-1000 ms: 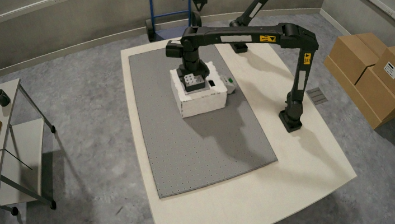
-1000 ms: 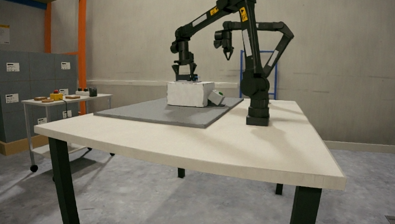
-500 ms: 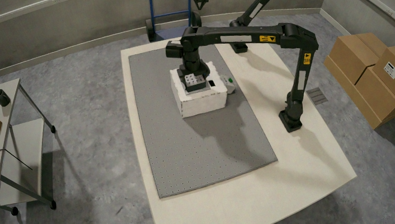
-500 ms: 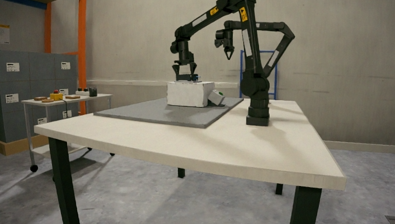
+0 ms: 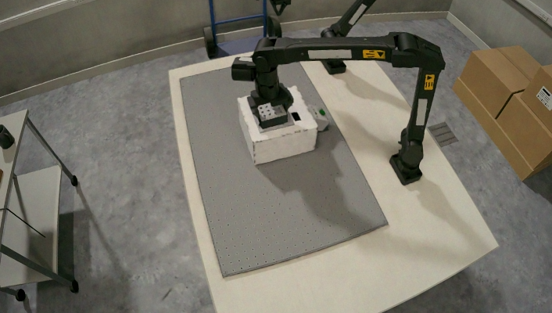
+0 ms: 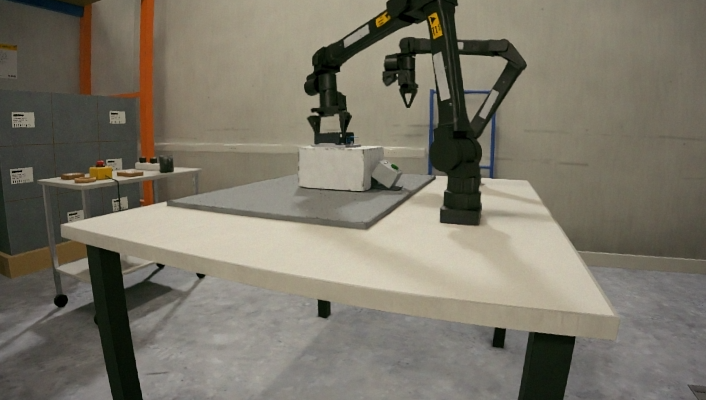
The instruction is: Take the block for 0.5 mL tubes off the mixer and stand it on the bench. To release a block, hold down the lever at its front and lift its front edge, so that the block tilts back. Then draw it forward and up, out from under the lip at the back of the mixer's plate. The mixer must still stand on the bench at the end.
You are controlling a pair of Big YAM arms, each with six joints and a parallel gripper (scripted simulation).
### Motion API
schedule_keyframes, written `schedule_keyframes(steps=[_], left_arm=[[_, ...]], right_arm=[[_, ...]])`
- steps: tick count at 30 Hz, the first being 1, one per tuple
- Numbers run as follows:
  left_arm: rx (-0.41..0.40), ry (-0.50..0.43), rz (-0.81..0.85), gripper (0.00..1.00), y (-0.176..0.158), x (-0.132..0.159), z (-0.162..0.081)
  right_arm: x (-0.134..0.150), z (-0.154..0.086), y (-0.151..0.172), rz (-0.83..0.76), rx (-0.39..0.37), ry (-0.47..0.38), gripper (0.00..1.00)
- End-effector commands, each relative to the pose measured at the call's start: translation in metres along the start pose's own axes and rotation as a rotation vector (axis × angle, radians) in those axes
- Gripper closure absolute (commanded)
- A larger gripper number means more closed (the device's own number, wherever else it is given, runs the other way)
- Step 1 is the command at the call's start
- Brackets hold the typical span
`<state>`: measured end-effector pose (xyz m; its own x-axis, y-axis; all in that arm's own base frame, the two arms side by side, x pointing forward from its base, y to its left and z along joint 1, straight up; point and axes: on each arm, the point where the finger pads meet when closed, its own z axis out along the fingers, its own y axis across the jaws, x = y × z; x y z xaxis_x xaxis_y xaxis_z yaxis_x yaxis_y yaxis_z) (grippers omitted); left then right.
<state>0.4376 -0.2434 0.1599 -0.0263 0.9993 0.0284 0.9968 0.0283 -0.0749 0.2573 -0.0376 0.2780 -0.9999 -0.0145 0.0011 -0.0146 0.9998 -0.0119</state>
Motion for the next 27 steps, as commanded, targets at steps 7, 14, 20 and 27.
schedule_keyframes(steps=[7, 14, 20, 27], left_arm=[[-0.034, -0.022, 0.033, 1.0, 0.004, -0.005, -0.029], [-0.034, -0.023, 0.033, 1.0, 0.004, -0.005, -0.029], [-0.035, -0.024, 0.033, 1.0, 0.004, -0.005, -0.03], [-0.035, -0.025, 0.033, 1.0, 0.004, -0.004, -0.03]], right_arm=[[-0.004, -0.028, -0.004, 0.001, 0.006, -0.051, 1.0], [-0.011, -0.032, 0.002, -0.001, 0.01, -0.086, 1.0], [-0.015, -0.021, -0.004, 0.019, 0.009, -0.071, 1.0], [-0.006, -0.011, -0.006, 0.03, 0.003, -0.022, 1.0]])
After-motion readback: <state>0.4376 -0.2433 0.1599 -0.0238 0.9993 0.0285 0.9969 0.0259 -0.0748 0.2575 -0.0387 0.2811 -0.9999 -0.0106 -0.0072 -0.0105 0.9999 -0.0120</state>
